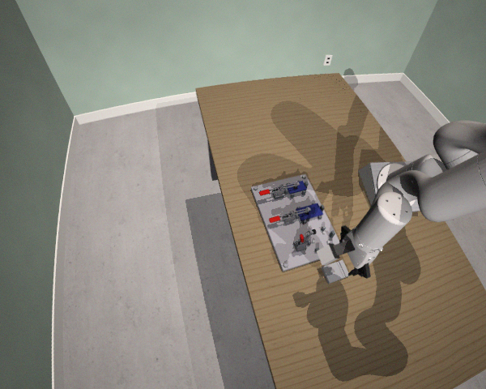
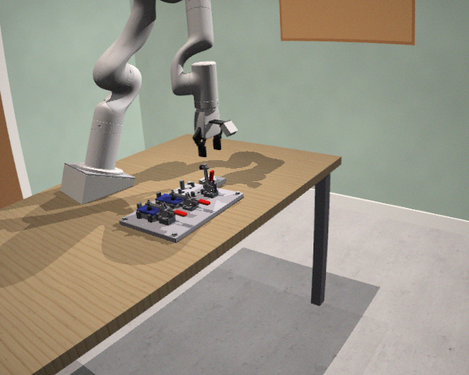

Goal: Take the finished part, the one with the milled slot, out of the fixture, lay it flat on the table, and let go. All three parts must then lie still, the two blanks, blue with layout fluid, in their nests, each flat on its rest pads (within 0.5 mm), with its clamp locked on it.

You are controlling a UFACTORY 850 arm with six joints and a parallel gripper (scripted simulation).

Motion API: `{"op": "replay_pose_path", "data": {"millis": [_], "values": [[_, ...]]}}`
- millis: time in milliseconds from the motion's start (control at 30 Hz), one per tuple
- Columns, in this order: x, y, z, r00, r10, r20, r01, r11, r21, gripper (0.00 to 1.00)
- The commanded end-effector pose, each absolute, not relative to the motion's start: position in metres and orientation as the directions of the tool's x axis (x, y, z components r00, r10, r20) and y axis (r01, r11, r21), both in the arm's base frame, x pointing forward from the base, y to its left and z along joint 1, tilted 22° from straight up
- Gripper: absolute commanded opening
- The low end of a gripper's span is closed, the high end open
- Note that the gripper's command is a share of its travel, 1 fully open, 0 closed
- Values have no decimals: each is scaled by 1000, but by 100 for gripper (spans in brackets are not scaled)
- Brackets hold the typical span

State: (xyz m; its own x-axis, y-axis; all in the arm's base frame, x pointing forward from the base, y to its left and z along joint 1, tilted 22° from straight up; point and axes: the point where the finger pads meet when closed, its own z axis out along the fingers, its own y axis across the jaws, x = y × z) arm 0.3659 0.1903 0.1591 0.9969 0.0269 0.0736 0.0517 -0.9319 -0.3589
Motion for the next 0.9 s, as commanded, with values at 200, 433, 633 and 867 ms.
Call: {"op": "replay_pose_path", "data": {"millis": [200, 433, 633, 867], "values": [[366, 184, 175, 997, 27, 75, 52, -932, -359, 95], [364, 176, 197, 997, 27, 75, 52, -932, -359, 95], [363, 170, 211, 997, 27, 75, 52, -932, -359, 95], [362, 162, 233, 997, 27, 75, 52, -932, -359, 95]]}}
